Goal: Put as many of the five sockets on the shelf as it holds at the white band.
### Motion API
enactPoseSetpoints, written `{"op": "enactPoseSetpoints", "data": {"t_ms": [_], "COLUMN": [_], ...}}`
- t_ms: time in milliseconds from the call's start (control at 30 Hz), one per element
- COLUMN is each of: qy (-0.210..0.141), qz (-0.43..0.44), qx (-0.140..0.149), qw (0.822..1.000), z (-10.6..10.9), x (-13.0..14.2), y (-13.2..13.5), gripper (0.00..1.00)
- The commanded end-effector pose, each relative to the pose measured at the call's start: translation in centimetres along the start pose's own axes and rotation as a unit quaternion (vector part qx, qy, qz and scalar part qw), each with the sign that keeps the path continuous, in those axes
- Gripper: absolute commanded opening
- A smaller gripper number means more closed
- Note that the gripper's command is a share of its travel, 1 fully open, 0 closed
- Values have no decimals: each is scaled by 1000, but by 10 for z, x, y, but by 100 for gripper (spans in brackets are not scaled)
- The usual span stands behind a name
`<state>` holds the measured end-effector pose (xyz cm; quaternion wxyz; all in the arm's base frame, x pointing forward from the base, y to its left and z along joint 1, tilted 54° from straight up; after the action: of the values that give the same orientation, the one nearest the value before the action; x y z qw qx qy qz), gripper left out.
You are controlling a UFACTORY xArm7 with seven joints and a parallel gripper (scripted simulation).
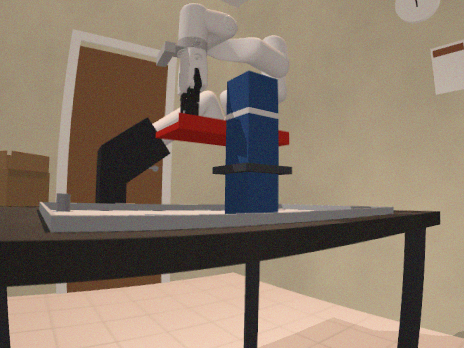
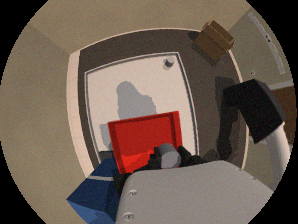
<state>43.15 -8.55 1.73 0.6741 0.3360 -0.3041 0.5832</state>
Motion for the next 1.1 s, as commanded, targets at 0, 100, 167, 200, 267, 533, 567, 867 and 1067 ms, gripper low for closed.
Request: {"op": "enactPoseSetpoints", "data": {"t_ms": [0,100,167,200,267,533,567,867,1067], "qy": [1,1,1,1,1,1,1,1,1], "qz": [0,0,0,0,0,0,0,0,0], "qx": [-2,-2,-2,-2,-2,-2,-2,-2,-2], "qw": [1000,1000,1000,1000,1000,1000,1000,1000,1000], "z": [1,0,-1,-1,-2,-2,-2,-5,-6], "x": [0,0,0,0,-1,-1,-1,-1,-1], "y": [0,0,0,-1,-1,-1,-1,-1,-1], "gripper": [0,0,0,0,0,0,0,0,0]}}
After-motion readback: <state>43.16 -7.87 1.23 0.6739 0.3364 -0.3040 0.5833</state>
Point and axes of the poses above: the point where the finger pads meet when closed, its own z axis back along the fingers, its own y axis across the jaws, x = y × z, the point moved 8 cm from there along z, back along the fingers, and after that the axes turned 3 degrees about -z, right-handed, at the moved point
